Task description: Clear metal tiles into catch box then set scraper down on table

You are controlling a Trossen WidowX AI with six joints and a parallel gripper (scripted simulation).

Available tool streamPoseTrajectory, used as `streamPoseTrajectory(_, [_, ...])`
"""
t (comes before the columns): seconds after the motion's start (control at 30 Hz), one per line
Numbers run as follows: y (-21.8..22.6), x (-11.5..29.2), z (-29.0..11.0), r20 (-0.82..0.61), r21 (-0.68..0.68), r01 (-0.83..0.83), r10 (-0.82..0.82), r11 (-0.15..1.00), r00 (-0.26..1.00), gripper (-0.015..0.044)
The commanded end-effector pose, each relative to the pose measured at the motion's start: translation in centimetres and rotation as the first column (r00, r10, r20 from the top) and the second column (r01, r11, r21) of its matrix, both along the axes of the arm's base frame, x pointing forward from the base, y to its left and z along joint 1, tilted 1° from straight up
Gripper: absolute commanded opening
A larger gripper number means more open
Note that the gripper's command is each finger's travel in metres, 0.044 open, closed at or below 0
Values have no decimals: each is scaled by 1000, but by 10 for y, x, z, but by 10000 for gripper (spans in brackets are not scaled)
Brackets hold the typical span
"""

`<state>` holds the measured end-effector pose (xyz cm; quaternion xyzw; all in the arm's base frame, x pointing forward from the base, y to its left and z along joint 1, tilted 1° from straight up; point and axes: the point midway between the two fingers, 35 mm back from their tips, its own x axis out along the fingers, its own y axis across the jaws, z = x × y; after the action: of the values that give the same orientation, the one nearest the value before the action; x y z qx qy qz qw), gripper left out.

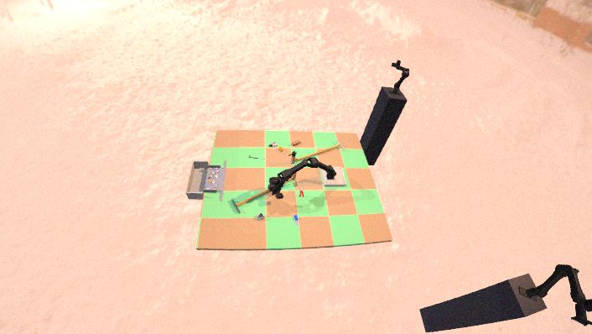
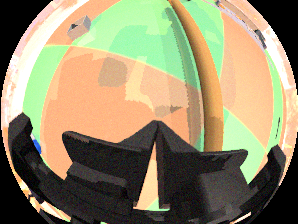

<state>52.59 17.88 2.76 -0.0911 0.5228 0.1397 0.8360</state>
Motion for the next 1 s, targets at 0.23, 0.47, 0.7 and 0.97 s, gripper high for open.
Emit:
streamPoseTrajectory(0.23, [-10, 7, 0, 3, -3, 6, -6, 1000, 1000, 0])
streamPoseTrajectory(0.47, [-15, 11, 0, 3, -3, 6, -6, 1000, 1000, 0])
streamPoseTrajectory(0.7, [-21, 15, 0, 3, -4, 6, -6, 1000, 1000, 0])
streamPoseTrajectory(0.97, [-28, 20, 0, 3, -5, 6, -6, 1000, 1000, 0])
